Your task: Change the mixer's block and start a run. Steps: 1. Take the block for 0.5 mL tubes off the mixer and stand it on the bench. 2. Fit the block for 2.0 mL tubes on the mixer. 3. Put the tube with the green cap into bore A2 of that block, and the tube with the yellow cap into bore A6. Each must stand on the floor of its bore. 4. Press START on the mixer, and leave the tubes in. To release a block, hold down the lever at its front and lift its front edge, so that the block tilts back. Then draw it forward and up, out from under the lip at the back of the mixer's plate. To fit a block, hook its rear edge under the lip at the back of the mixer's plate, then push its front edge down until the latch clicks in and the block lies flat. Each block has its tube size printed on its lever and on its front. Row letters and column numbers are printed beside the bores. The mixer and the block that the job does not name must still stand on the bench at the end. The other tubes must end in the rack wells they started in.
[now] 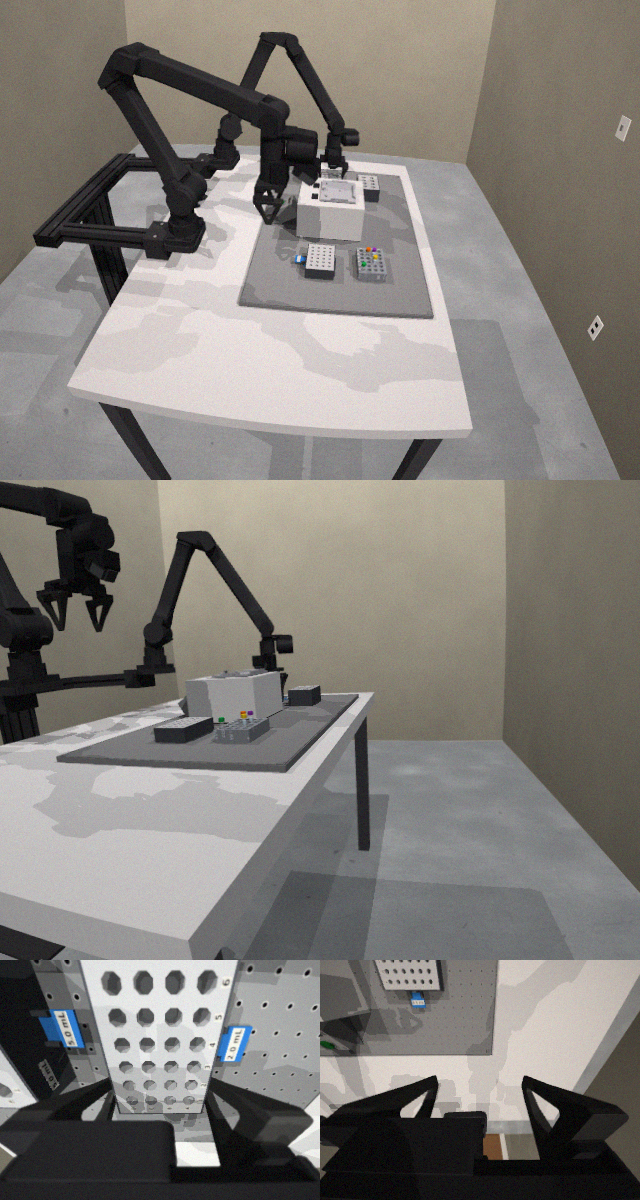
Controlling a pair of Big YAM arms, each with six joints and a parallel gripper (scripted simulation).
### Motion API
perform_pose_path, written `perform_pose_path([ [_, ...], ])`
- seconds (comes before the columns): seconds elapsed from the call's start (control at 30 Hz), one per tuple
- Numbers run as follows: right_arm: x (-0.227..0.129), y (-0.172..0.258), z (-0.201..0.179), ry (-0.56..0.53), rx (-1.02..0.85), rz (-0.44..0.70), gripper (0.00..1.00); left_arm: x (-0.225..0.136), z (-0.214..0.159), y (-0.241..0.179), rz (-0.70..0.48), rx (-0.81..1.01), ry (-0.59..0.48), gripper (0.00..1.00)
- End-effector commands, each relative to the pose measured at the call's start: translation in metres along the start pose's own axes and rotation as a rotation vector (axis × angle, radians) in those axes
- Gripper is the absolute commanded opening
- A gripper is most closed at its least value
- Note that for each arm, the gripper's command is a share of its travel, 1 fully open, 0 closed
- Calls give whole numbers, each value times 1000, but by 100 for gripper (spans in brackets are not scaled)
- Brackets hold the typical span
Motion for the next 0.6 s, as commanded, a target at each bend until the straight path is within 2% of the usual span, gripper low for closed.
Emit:
perform_pose_path([
  [0.0,-15,-1,17,-32,13,1,100,-32,-14,34,85,5,27,0],
  [0.57,-2,0,5,4,10,0,100,-32,-6,19,67,5,20,0],
])
Point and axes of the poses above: on each arm, the point where the finger pads meet when closed, its own x axis out along the fingers, its own y axis across the jaws, z = x × y, the point moved 4 cm from there along -x, back along the fingers, and after that the axes turned 8 degrees about x, right-handed, at the moved point
